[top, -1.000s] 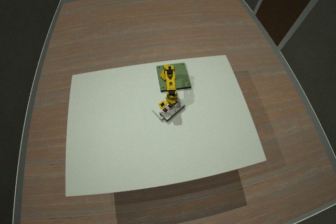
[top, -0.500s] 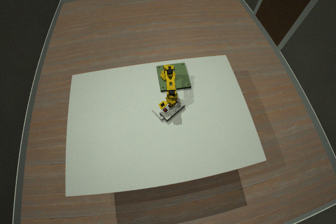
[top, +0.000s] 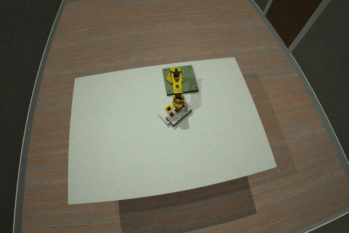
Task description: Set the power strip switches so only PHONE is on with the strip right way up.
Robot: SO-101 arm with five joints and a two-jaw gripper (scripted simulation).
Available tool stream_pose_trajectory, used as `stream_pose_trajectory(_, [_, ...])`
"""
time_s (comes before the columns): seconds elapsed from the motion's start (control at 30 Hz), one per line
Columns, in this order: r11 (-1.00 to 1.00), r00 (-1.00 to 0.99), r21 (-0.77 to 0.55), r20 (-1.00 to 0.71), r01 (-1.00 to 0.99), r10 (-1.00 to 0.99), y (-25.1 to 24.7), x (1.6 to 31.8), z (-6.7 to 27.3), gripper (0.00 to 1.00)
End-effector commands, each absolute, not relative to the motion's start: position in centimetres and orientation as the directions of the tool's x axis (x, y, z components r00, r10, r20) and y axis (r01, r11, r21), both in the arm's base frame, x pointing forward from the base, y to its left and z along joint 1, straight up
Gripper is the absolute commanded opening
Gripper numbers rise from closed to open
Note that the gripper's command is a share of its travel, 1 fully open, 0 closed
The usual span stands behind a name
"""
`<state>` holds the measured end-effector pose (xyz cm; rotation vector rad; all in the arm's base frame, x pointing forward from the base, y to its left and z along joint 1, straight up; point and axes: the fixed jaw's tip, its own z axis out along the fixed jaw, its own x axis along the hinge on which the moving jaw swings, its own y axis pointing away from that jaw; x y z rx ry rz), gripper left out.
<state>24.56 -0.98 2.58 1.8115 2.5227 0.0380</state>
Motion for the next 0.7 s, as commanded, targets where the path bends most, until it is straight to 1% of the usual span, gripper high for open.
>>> stream_pose_trajectory(0.0, [0.302,-0.302,0.002,-0.001,0.953,0.953,-1.21,23.85,1.65,0.00])
stream_pose_trajectory(0.67, [0.299,-0.299,0.002,-0.001,0.954,0.954,-1.25,23.55,1.11,0.00])
